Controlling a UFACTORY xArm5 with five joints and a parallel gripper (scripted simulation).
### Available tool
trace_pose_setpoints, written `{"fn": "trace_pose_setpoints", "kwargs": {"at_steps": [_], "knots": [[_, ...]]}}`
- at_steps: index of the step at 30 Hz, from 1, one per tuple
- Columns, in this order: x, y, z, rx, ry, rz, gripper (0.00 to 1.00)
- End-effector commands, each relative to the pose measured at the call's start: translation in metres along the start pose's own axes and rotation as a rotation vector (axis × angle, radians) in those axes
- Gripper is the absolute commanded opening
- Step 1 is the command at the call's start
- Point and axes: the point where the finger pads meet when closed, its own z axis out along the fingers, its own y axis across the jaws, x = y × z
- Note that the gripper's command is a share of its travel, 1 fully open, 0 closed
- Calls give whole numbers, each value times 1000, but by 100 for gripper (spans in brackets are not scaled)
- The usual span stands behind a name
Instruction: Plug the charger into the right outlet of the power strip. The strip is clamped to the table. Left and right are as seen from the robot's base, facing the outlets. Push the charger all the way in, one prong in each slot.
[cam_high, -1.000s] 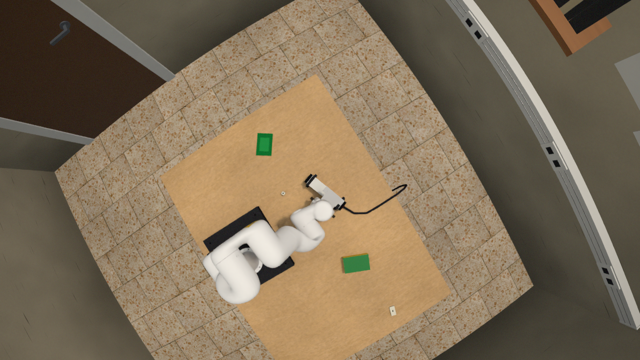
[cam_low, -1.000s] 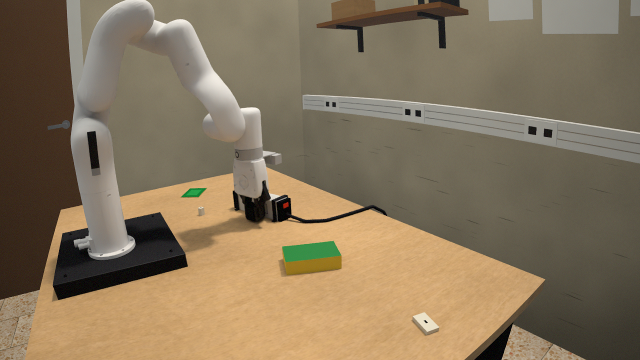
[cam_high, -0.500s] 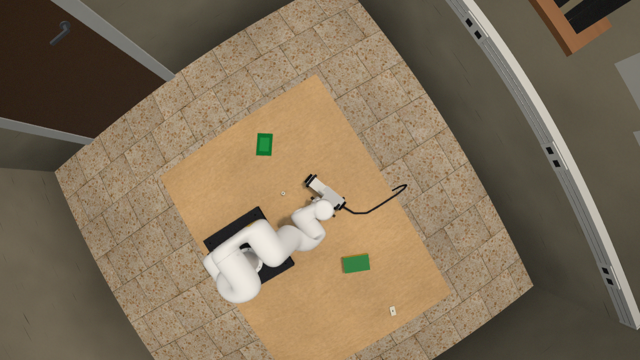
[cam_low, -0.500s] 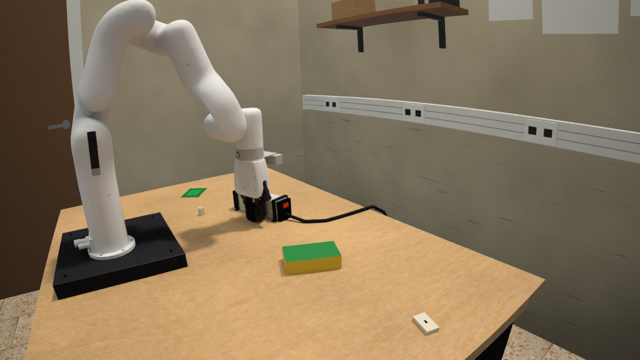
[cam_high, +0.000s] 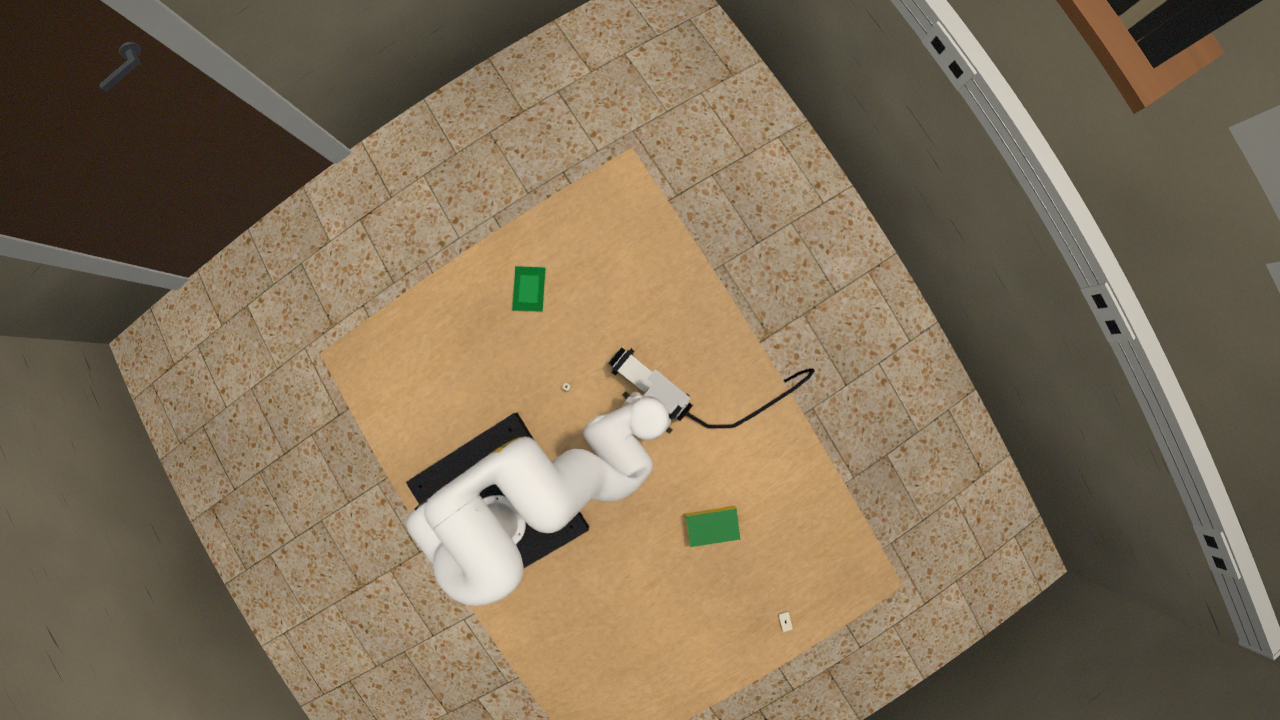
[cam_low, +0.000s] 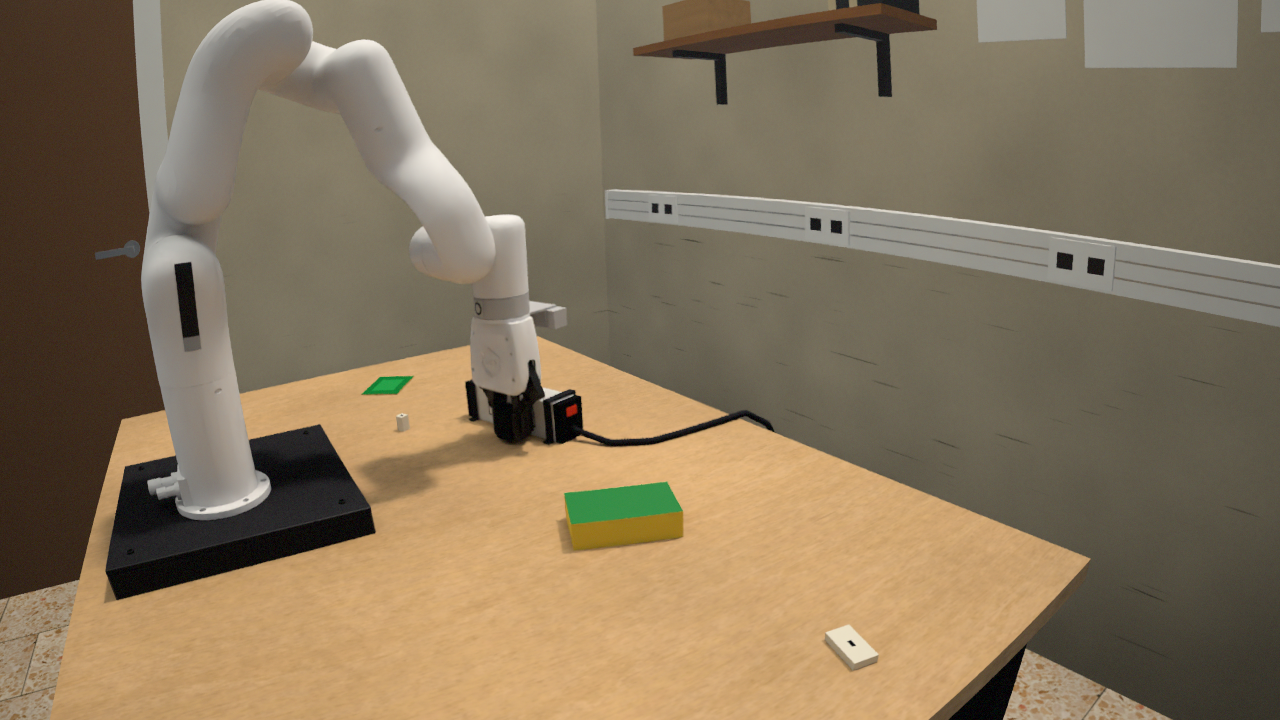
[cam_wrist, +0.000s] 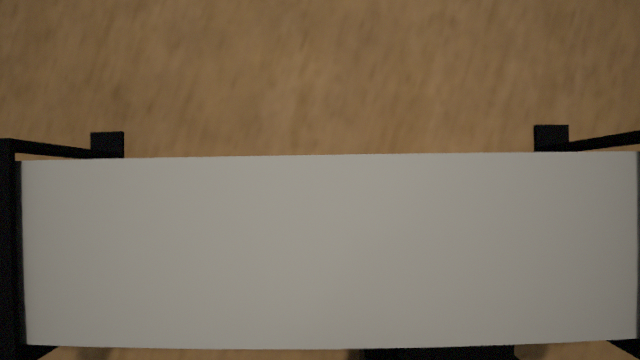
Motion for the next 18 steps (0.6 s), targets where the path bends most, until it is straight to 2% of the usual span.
{"fn": "trace_pose_setpoints", "kwargs": {"at_steps": [1, 18], "knots": [[3, 1, -2, -2, 8, 0, 0], [3, 0, -2, -1, 5, 0, 0]]}}
